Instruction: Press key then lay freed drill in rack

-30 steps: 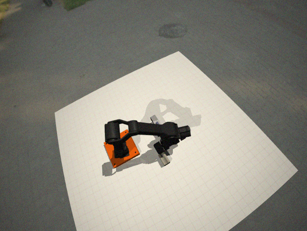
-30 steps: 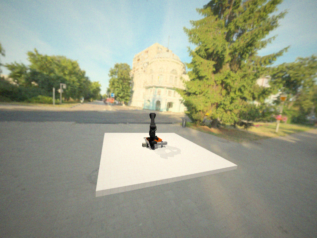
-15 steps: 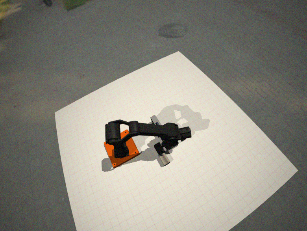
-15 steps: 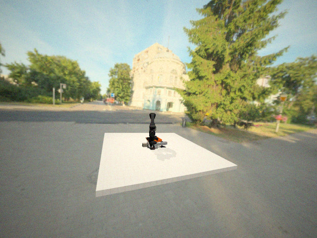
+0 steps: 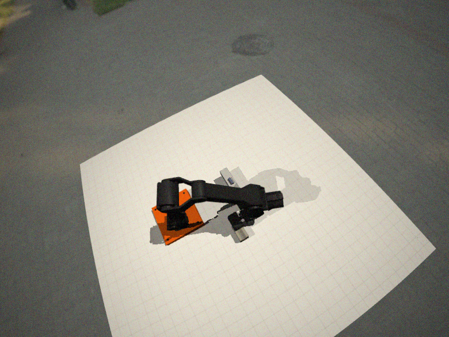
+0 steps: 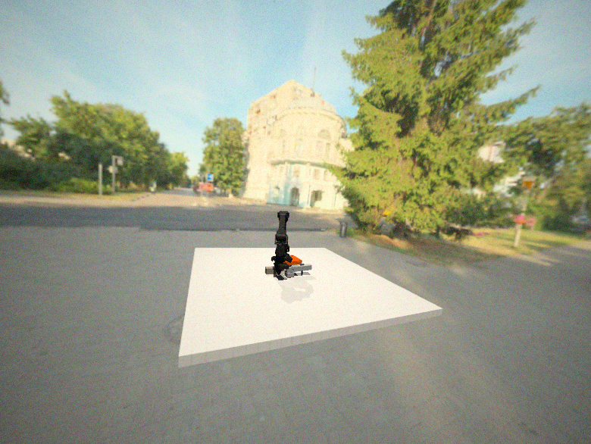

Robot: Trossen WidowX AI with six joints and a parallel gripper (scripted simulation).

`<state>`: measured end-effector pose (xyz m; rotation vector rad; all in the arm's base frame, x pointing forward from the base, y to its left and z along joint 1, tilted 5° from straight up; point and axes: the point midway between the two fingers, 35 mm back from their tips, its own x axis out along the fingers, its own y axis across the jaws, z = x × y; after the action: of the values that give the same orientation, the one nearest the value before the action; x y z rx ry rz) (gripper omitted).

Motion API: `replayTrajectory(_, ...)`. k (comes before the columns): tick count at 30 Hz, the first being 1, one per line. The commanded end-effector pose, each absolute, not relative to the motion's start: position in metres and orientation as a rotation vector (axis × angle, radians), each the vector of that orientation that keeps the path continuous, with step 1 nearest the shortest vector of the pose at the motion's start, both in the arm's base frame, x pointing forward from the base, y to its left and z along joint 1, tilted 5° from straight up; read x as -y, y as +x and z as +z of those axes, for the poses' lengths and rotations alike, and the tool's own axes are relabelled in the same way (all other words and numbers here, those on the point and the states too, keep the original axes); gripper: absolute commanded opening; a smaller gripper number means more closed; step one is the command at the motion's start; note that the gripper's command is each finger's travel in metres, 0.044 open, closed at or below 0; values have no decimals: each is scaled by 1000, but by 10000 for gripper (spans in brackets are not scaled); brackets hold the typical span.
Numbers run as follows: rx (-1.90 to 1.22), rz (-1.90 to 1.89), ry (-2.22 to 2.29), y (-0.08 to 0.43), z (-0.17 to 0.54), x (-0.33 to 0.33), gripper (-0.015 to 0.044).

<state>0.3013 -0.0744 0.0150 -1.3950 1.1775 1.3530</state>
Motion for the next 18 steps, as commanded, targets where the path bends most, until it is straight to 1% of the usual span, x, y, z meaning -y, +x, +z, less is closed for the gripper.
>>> replayTrajectory(1,-1178,1351,-1402,304,16,80,0)
replayTrajectory(10,-1179,1350,-1403,307,17,93,0)
replayTrajectory(18,-1178,1351,-1396,305,16,89,210)
